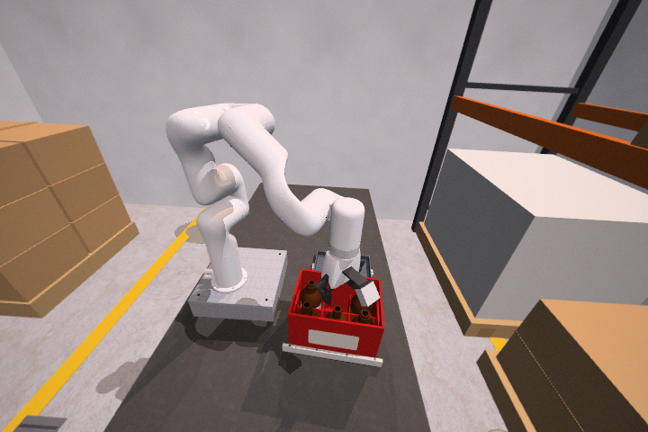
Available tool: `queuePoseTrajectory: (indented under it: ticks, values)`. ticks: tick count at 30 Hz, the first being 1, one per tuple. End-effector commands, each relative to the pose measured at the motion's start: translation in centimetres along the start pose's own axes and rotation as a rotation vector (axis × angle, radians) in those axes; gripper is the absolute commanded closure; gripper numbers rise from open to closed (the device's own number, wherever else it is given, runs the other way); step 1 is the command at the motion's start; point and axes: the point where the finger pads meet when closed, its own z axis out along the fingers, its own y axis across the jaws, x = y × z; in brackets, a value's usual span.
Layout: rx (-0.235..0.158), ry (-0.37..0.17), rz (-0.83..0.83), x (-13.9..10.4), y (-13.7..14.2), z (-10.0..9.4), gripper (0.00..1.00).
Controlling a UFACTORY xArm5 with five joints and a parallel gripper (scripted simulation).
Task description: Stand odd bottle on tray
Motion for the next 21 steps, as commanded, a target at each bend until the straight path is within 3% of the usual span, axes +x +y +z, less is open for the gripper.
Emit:
queuePoseTrajectory:
  ticks: [1, 2, 21]
  values:
    - [-0.002, -0.004, 0.013, -0.09, 0.39, -0.23, 0.00]
    - [-0.002, -0.004, 0.013, -0.09, 0.39, -0.23, 1.00]
    - [-0.002, -0.004, 0.013, -0.09, 0.39, -0.23, 1.00]
